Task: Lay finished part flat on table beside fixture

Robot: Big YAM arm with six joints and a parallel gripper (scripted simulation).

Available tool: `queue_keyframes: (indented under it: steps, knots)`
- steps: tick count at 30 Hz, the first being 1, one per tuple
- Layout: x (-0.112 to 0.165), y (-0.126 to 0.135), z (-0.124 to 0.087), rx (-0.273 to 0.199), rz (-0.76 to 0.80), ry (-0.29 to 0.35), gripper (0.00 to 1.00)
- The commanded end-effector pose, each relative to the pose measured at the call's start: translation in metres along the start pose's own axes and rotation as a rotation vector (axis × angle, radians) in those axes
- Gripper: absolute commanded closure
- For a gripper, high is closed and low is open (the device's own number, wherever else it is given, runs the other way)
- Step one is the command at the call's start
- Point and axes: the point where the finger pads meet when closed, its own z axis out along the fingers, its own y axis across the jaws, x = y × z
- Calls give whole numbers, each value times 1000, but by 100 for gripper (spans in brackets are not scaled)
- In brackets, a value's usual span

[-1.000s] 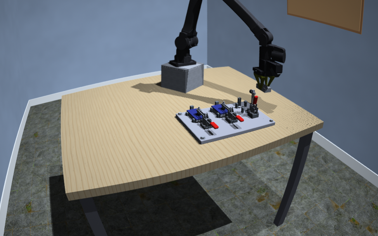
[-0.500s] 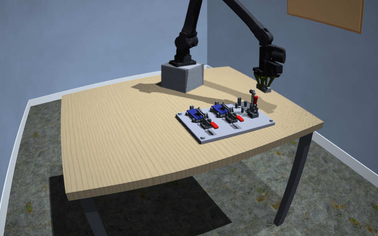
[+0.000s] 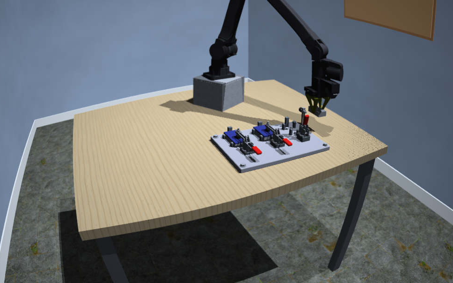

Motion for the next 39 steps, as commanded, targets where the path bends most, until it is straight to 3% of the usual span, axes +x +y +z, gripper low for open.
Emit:
queue_keyframes:
  steps: [1,5,16,30,39]
  knots:
    - [-14,16,-1,-15,-6,-34,100]
    - [2,6,19,3,-6,-3,100]
    - [2,6,45,2,-5,-5,100]
    - [3,5,62,4,-4,-2,100]
    - [-3,9,60,-4,-5,-14,100]
